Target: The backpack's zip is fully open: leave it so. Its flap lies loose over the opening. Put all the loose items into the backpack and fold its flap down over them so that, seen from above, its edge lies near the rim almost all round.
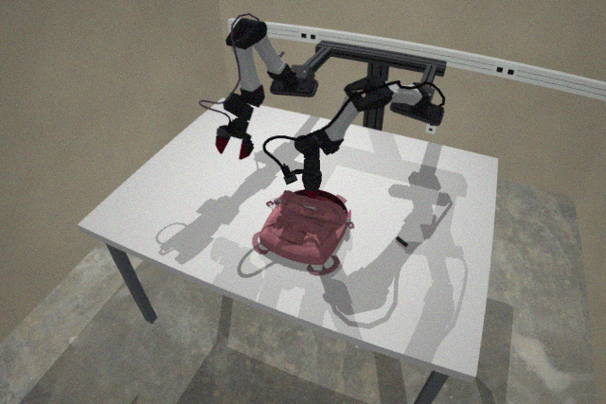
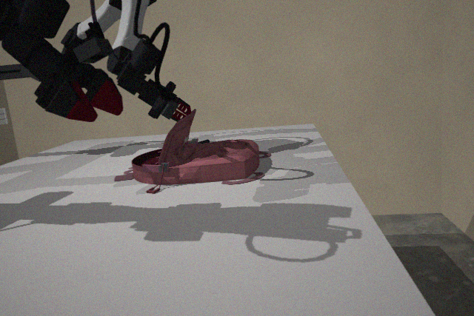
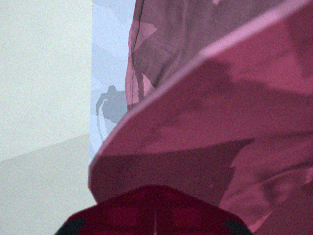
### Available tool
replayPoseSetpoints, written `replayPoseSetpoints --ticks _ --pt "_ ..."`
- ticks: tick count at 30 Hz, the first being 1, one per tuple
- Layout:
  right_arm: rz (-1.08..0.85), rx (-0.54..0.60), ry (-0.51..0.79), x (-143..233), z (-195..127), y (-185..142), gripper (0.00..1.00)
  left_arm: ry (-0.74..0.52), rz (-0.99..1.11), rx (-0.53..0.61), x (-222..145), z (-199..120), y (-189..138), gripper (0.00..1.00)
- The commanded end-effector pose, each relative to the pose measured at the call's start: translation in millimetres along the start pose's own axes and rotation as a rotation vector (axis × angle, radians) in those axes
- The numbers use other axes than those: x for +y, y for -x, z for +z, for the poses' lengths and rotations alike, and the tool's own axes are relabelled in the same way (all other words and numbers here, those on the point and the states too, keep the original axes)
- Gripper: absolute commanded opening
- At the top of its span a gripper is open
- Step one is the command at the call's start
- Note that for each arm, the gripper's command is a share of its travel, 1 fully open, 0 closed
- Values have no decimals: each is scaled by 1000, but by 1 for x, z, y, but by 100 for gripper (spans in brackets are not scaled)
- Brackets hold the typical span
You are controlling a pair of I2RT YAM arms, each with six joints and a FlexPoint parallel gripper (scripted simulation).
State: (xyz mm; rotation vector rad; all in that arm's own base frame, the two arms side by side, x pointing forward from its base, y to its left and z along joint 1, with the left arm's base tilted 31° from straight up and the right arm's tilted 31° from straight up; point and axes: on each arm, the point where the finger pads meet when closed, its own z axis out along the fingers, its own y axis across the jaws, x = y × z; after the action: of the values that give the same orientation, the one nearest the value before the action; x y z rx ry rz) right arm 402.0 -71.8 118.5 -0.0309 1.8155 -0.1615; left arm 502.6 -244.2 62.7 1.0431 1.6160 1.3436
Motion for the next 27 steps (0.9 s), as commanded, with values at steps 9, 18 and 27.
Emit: replayPoseSetpoints --ticks 9,18,27 --pt "-6 -8 3 -1 0 3 90 -12 19 -17 2 18 13 0" --pt "-6 -8 3 -1 0 3 90 17 -27 -54 34 31 38 0" --pt "-6 -8 3 -1 0 3 90 -16 25 -16 -14 81 29 0"
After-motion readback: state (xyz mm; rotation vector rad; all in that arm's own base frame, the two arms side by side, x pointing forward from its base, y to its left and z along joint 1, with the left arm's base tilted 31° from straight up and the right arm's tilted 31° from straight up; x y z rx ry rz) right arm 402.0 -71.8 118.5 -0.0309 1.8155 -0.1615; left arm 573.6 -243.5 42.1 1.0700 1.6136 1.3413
